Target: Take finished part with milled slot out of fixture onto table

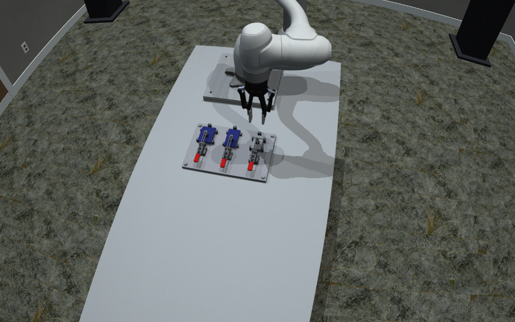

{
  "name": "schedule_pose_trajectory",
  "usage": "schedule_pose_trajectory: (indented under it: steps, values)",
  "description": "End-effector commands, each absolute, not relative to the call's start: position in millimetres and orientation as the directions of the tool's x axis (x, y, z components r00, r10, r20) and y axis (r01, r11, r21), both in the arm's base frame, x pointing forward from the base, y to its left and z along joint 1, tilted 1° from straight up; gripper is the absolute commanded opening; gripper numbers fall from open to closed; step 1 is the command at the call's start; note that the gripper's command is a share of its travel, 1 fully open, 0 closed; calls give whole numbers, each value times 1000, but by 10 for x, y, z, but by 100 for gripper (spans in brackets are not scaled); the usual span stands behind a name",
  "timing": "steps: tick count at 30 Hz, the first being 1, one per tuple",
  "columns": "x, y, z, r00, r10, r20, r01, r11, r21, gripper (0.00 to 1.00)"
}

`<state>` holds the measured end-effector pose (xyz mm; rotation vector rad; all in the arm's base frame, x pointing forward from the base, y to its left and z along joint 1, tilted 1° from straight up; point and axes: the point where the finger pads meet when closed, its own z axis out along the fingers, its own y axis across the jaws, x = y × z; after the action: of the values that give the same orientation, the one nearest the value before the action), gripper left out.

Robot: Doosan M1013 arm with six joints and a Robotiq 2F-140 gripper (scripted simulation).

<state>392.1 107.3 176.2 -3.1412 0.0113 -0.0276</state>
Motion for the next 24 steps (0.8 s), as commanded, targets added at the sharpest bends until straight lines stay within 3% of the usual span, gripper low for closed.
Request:
schedule_pose_trajectory:
  steps: [1, 12, 24]
  values:
    - [3925, 1073, 1610, 1000, -7, 18, -7, -1000, -1, 28]
    - [3931, 1074, 1289, 1000, -7, 18, -7, -1000, -1, 28]
    - [3974, 1073, 1269, 1000, -7, 18, -7, -1000, -1, 28]
